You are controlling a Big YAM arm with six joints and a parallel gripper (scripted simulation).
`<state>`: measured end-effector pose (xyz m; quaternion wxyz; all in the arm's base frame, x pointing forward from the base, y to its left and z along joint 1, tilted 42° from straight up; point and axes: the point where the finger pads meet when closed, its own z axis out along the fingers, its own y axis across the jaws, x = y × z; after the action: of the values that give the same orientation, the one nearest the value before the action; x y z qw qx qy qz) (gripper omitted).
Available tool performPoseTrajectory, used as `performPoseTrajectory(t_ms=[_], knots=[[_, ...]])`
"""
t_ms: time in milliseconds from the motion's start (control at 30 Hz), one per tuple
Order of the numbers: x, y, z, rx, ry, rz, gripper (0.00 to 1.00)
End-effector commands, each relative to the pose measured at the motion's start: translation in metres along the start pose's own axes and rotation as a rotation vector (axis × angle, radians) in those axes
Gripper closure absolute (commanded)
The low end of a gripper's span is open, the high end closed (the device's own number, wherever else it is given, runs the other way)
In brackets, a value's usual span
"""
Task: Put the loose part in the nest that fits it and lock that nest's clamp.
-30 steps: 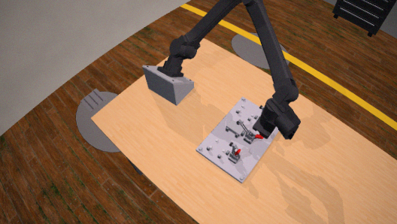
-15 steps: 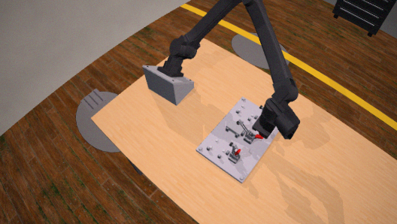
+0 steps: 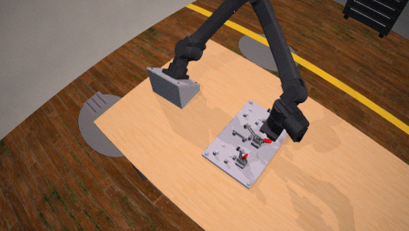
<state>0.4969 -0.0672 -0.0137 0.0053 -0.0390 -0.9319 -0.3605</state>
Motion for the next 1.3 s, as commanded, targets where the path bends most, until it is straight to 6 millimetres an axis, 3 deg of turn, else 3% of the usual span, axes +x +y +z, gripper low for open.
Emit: performPoseTrajectory(t_ms=[0, 567, 667, 833, 1267], knots=[[-0.018, 0.006, -0.015, 0.015, -0.025, -0.037, 1.0], [-0.018, 0.007, -0.014, 0.015, -0.024, -0.036, 1.0], [-0.019, 0.008, -0.004, 0.016, -0.02, -0.039, 1.0], [-0.002, 0.0, 0.016, 0.001, 0.01, 0.001, 1.0], [-0.005, 0.003, 0.012, 0.004, -0.008, -0.006, 1.0]])
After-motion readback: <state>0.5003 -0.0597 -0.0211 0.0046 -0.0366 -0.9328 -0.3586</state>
